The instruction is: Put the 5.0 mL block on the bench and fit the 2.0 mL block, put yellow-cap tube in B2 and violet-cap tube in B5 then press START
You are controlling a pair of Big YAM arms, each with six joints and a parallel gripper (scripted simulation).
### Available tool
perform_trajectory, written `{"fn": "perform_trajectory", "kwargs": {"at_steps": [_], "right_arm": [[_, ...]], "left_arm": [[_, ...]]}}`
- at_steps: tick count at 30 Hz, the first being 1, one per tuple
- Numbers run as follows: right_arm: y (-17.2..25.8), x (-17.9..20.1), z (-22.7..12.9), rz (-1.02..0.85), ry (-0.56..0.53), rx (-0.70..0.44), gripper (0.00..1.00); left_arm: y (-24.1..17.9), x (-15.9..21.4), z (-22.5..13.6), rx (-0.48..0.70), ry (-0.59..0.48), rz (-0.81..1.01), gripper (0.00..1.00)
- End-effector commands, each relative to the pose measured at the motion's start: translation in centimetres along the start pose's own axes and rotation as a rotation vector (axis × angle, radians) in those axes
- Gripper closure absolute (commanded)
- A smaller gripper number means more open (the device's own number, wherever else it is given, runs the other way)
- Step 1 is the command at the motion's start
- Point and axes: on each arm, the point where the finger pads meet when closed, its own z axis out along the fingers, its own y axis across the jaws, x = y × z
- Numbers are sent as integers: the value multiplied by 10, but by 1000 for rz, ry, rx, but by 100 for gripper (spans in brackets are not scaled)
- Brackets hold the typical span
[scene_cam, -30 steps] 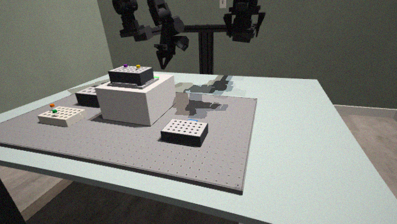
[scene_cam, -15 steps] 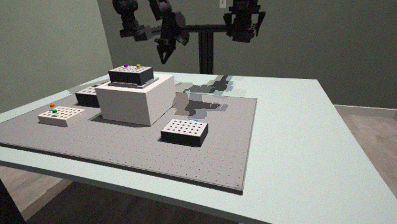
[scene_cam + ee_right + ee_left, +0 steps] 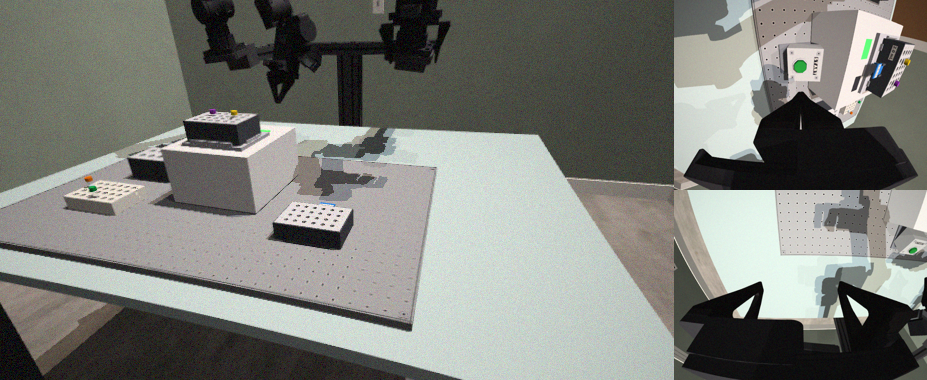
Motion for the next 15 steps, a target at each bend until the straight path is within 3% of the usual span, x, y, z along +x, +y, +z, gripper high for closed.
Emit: {"fn": "perform_trajectory", "kwargs": {"at_steps": [1,15], "right_arm": [[-12,-7,-11,36,-19,13,100],[-21,-6,-32,35,-19,18,100]], "left_arm": [[-1,-17,-11,2,-49,-4,0],[0,-29,-19,0,-74,-6,0]]}}
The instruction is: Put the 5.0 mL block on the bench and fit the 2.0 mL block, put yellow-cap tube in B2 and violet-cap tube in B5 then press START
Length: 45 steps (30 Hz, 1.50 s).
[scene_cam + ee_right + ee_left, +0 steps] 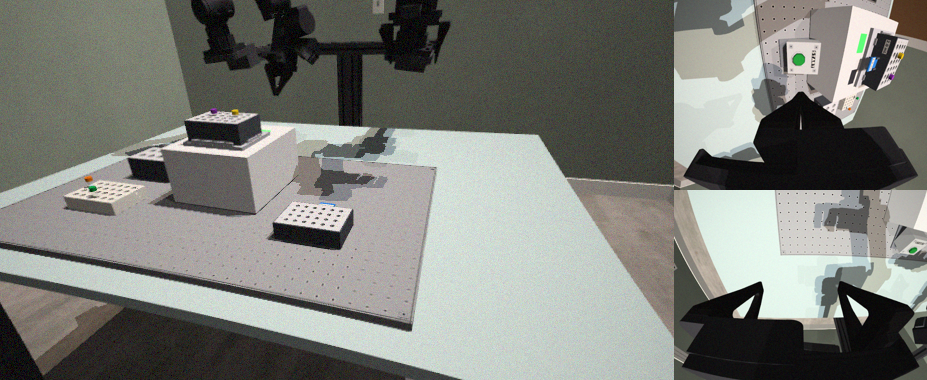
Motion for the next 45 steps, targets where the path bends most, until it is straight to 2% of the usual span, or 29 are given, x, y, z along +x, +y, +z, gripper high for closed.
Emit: {"fn": "perform_trajectory", "kwargs": {"at_steps": [1,15,28,45], "right_arm": [[-18,-14,-13,35,-26,15,100],[-28,-22,-35,37,-44,21,100],[-30,-12,-48,23,-30,10,100],[-52,-22,-74,43,-45,25,100]], "left_arm": [[0,-30,-20,0,-76,-7,0],[1,-32,-21,-1,-81,-7,0],[-2,-11,-7,1,-37,-3,0],[0,-28,-18,-1,-72,-7,0]]}}
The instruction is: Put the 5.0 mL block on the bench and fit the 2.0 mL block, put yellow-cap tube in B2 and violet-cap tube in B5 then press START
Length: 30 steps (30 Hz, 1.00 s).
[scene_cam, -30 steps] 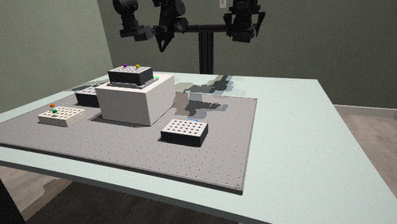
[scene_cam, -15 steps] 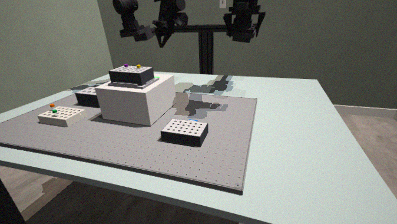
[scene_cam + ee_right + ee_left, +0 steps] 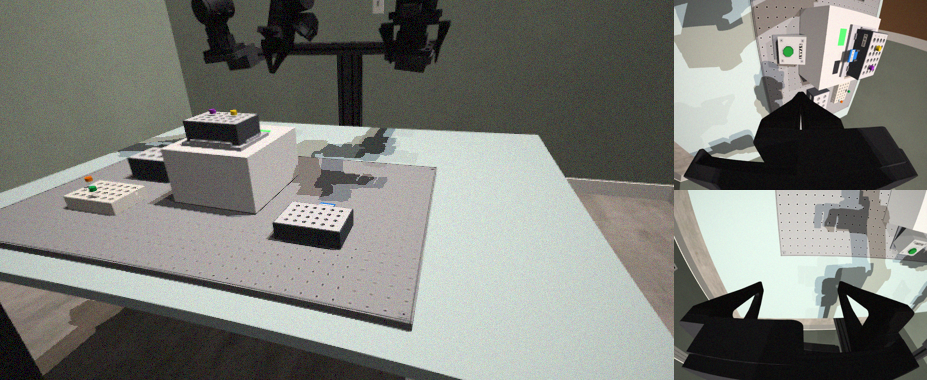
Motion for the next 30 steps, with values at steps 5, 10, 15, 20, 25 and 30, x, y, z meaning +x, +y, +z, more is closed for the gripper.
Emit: {"fn": "perform_trajectory", "kwargs": {"at_steps": [5,10,15,20,25,30], "right_arm": [[-27,-16,-29,81,-48,17,100],[-29,13,-27,166,-10,-11,100],[-27,48,-25,265,37,-49,100],[-34,71,-25,382,48,-72,100],[-33,97,-22,464,78,-104,100],[-30,109,-19,493,92,-120,100]], "left_arm": [[0,-28,-19,-2,-73,-7,0],[0,-30,-20,-2,-76,-7,0],[1,-32,-21,-2,-81,-8,0],[0,-25,-17,-2,-67,-6,0],[-1,-16,-10,-1,-47,-4,0],[-2,-10,-7,0,-36,-3,0]]}}
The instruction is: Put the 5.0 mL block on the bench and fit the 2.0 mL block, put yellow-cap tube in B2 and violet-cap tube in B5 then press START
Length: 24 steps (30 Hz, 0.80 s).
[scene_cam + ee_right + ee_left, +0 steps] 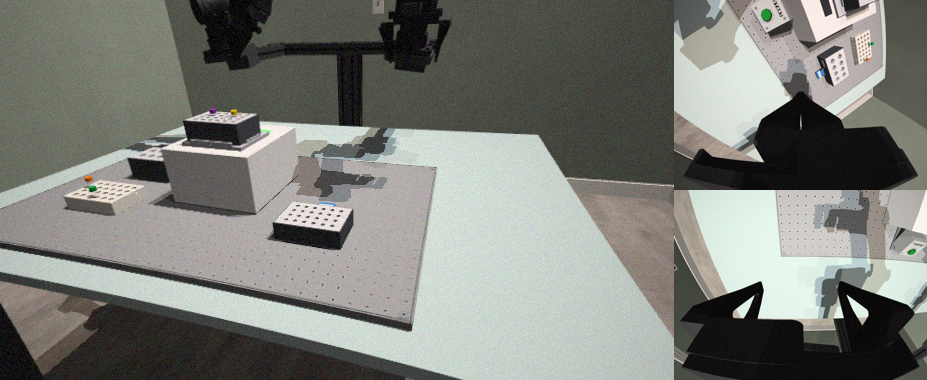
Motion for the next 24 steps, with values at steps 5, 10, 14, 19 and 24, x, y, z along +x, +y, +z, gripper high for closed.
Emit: {"fn": "perform_trajectory", "kwargs": {"at_steps": [5,10,14,19,24], "right_arm": [[-29,28,-2,162,24,-27,100],[-41,46,1,246,46,-54,100],[-42,59,5,275,71,-67,100],[-58,79,6,365,82,-86,100],[-74,95,7,452,95,-111,100]], "left_arm": [[-2,-11,-7,0,-37,-3,0],[-1,-21,-14,-2,-57,-5,0],[-1,-22,-14,-2,-59,-6,0],[0,-24,-16,-2,-64,-6,0],[0,-26,-17,-3,-70,-7,0]]}}
